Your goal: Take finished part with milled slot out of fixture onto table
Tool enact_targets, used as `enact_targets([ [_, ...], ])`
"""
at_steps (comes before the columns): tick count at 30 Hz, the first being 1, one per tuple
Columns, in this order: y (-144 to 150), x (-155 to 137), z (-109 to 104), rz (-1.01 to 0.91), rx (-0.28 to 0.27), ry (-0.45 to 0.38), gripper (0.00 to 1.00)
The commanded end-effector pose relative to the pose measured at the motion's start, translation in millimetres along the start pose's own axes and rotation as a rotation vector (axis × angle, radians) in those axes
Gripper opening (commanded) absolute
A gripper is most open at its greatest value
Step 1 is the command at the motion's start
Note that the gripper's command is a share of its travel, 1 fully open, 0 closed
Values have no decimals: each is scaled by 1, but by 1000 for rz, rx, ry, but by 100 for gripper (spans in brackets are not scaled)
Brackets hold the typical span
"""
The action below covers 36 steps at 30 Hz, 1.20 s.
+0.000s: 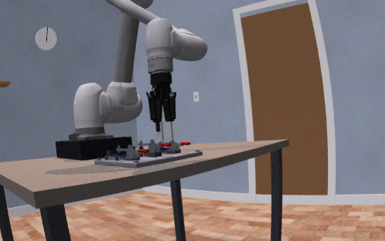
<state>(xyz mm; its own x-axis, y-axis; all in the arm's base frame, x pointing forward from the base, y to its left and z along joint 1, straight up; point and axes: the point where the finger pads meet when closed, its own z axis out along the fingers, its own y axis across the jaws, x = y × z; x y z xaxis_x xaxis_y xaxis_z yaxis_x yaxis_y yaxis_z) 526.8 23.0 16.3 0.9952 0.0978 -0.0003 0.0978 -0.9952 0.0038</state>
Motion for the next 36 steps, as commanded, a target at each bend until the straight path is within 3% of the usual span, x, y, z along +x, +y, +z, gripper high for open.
enact_targets([
  [1,0,0,0,0,0,0,28],
  [20,0,0,3,0,0,0,28],
  [36,0,0,28,0,0,0,28],
])
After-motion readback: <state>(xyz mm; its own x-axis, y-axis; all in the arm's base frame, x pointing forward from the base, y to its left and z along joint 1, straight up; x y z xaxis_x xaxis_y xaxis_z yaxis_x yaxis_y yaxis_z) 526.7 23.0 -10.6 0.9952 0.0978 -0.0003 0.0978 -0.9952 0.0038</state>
